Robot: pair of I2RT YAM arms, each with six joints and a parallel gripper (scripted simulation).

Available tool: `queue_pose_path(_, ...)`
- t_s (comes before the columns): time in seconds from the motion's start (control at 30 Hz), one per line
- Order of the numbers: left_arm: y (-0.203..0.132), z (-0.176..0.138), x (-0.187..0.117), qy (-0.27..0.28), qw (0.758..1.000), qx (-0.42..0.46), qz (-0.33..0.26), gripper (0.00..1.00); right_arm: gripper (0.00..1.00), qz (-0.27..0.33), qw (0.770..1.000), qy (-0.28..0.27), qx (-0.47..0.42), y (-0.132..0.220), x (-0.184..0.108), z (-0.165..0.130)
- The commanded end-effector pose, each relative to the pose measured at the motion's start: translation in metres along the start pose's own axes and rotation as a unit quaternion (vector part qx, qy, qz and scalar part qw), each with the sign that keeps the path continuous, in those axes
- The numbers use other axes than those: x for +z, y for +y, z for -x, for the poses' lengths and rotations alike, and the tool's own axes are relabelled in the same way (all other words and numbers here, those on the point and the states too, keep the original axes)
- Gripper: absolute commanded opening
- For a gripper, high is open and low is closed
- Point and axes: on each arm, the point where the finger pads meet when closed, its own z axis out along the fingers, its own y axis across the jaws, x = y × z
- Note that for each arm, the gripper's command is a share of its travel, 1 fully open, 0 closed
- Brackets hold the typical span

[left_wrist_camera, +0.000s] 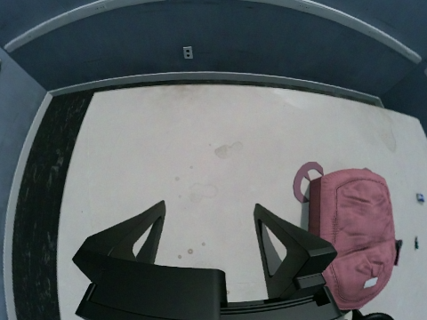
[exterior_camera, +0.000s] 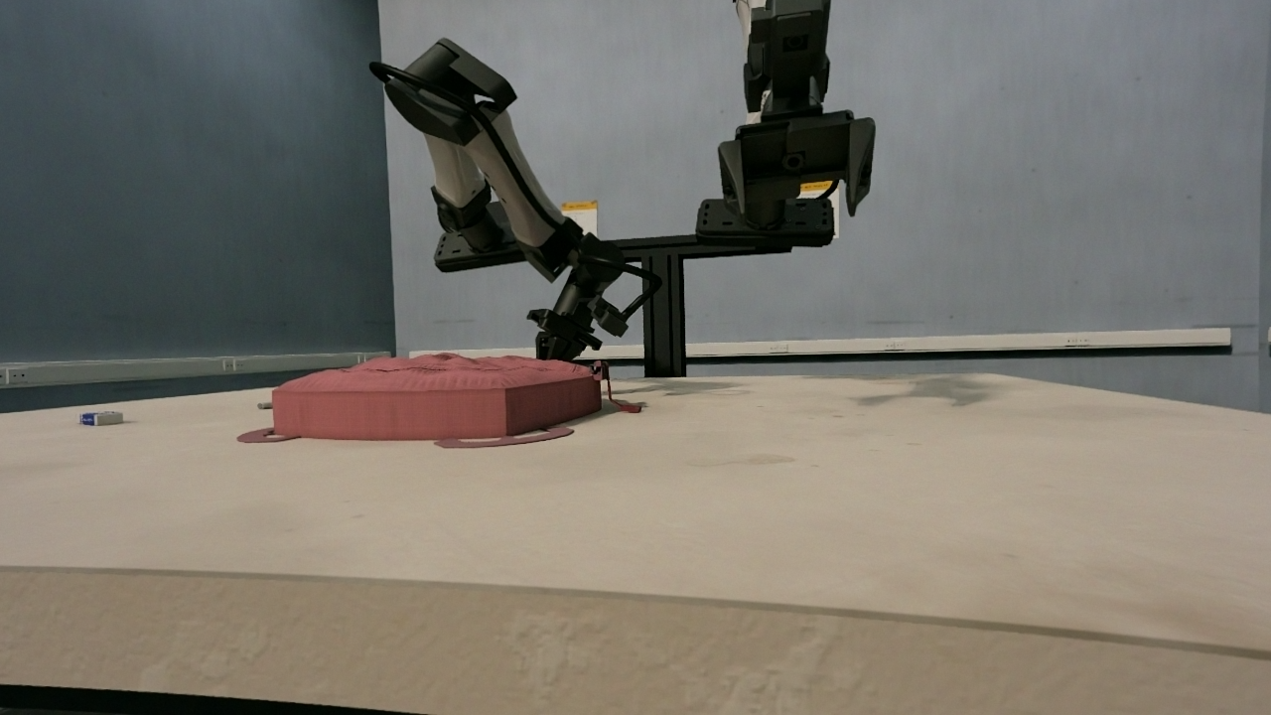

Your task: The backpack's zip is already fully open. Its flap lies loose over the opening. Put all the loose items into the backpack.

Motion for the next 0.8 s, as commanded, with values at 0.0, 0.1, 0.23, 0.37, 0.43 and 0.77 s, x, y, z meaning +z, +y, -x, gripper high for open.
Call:
queue_pose_path(0.0,0.001,0.007,-0.001,-0.01,1.0,0.001,0.001,0.9,0.0,-0.011,1.0,-0.003,0.011,-0.007,0.006,0.001)
queue_pose_path(0.1,0.001,0.007,-0.001,-0.01,1.0,0.001,0.001,0.9,0.0,-0.01,1.0,-0.003,0.011,-0.008,0.009,0.001)
queue_pose_path(0.23,0.001,0.007,-0.001,-0.01,1.0,0.001,0.001,0.9,0.0,-0.009,1.0,-0.005,0.014,-0.01,0.011,0.003)
queue_pose_path(0.37,0.001,0.007,-0.001,-0.01,1.0,0.001,0.001,0.9,0.0,-0.014,1.0,-0.004,0.021,-0.015,0.013,0.006)
queue_pose_path(0.43,0.001,0.007,-0.001,-0.01,1.0,0.001,0.001,0.9,0.0,-0.014,1.0,-0.006,0.025,-0.018,0.013,0.008)
queue_pose_path(0.77,0.001,0.007,-0.001,-0.01,1.0,0.001,0.001,0.9,0.0,-0.014,0.999,-0.007,0.028,-0.02,0.013,0.009)
